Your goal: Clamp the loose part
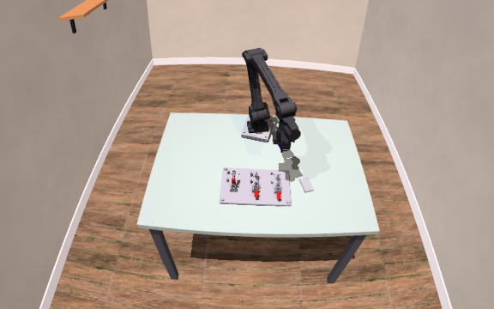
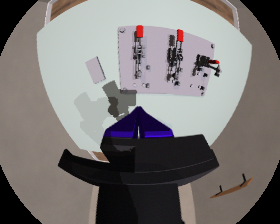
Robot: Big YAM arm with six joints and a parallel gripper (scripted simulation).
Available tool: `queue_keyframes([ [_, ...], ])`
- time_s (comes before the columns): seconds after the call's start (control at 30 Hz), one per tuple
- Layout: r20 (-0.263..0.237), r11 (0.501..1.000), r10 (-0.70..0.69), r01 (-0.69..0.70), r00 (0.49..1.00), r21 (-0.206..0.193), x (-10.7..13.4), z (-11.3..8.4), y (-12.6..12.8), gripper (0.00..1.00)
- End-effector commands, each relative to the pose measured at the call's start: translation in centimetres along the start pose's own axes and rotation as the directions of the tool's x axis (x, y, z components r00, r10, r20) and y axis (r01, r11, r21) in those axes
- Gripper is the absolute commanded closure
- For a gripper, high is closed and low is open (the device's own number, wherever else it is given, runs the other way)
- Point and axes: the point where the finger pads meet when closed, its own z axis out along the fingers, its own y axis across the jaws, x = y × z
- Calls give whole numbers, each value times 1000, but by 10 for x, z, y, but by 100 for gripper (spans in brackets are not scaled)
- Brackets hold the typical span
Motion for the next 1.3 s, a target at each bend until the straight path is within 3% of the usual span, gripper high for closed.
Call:
queue_keyframes([
  [0.0,19,1000,15,-15,1000,-3,-1,-9,-4,100],
  [0.7,19,1000,15,-15,1000,-3,-1,-9,-4,100],
  [0.73,19,1000,15,-15,1000,-3,-1,-9,-4,8],
  [1.27,19,1000,15,-15,1000,-3,-1,-9,-4,8],
])
